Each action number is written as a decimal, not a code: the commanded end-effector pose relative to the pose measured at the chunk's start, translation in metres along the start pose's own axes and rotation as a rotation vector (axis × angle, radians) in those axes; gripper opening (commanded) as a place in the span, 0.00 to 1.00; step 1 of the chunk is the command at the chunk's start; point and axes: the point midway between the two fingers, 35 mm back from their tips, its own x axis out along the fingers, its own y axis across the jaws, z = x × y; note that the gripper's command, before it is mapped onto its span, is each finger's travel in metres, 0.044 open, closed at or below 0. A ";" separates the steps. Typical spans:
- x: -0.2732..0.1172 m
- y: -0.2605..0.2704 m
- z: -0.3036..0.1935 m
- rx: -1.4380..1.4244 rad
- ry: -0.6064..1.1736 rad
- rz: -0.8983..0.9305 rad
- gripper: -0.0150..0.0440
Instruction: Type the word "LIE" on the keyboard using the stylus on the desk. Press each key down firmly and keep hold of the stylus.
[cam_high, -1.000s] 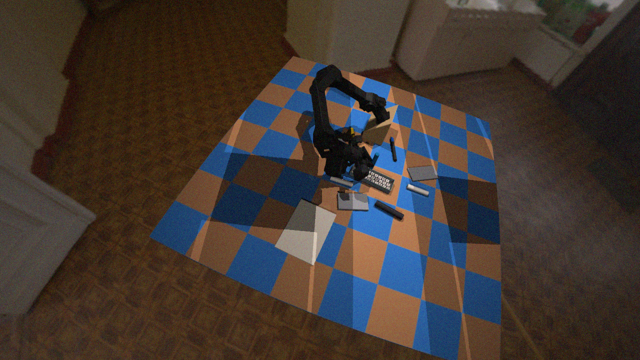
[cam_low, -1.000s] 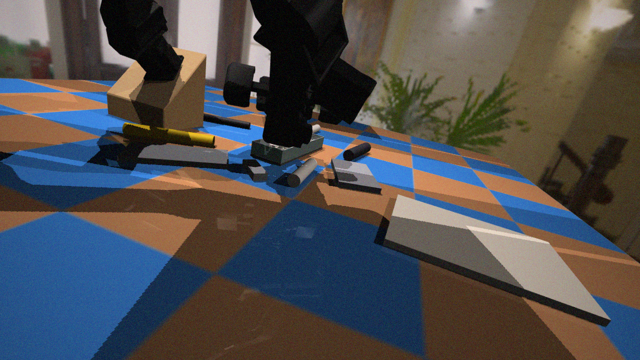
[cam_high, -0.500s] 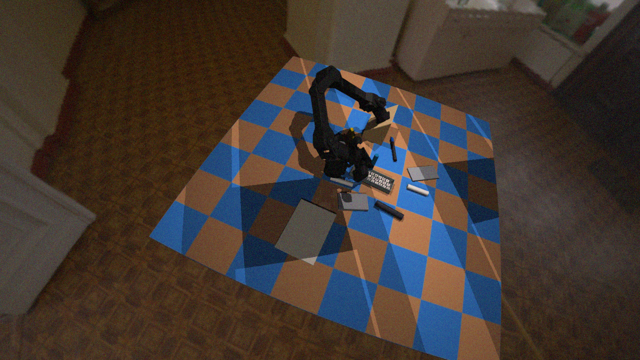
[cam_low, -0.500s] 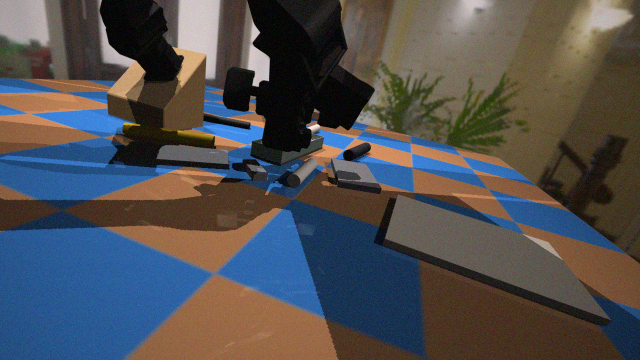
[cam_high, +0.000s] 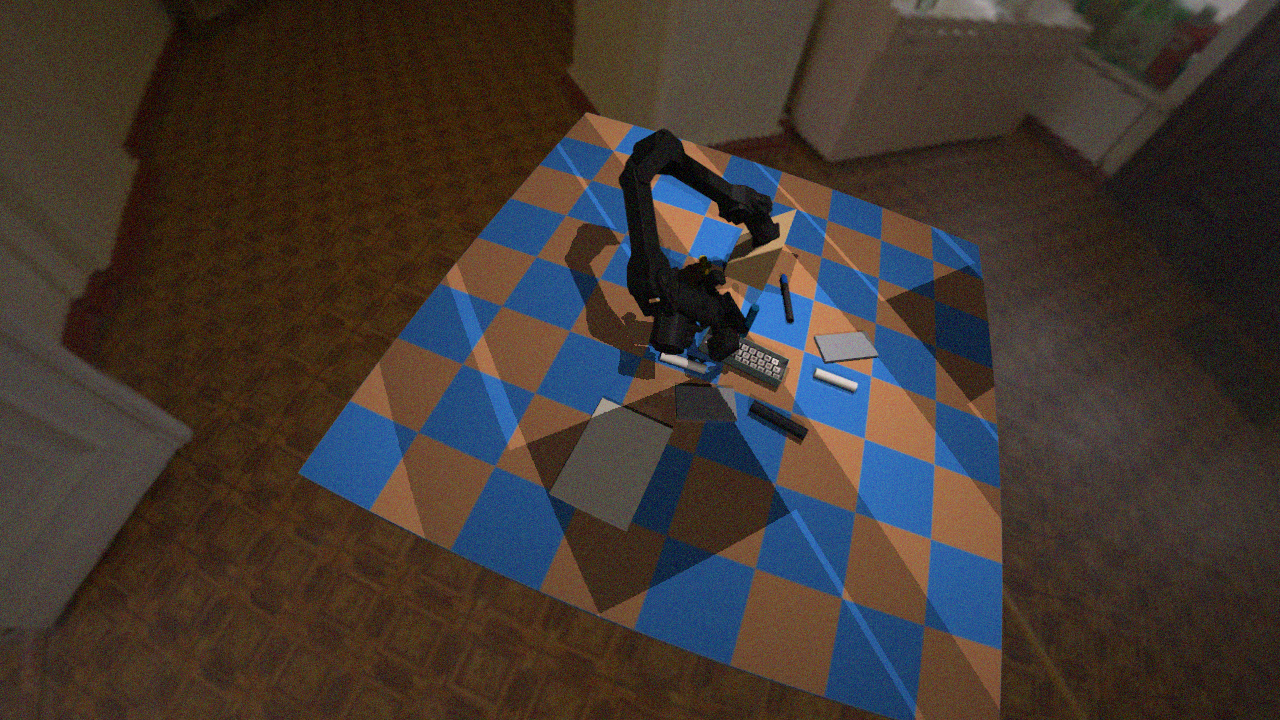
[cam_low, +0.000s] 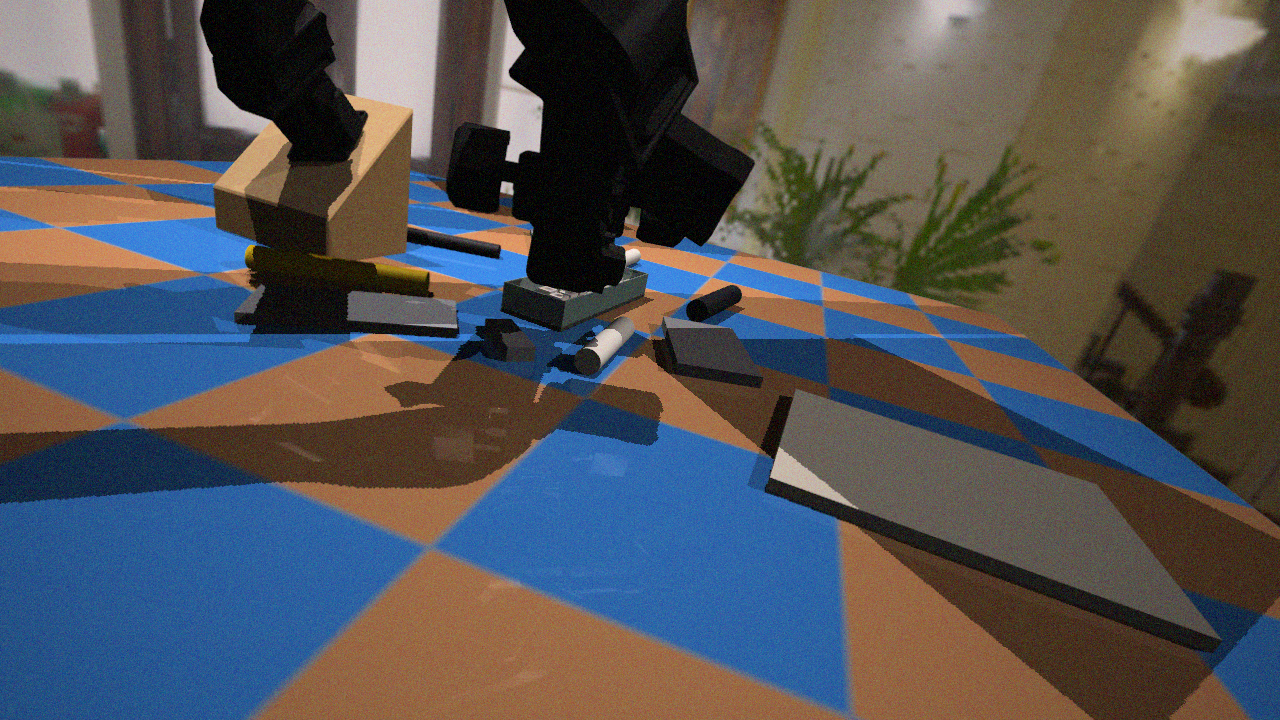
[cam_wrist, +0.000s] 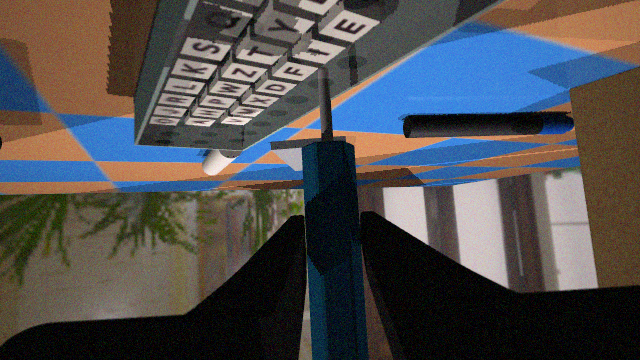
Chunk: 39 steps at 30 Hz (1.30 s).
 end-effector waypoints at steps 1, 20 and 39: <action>-0.011 0.001 -0.016 0.000 0.001 0.008 0.39; -0.030 -0.009 -0.019 0.000 0.001 0.008 0.25; -0.017 -0.007 0.001 0.000 0.000 0.008 0.39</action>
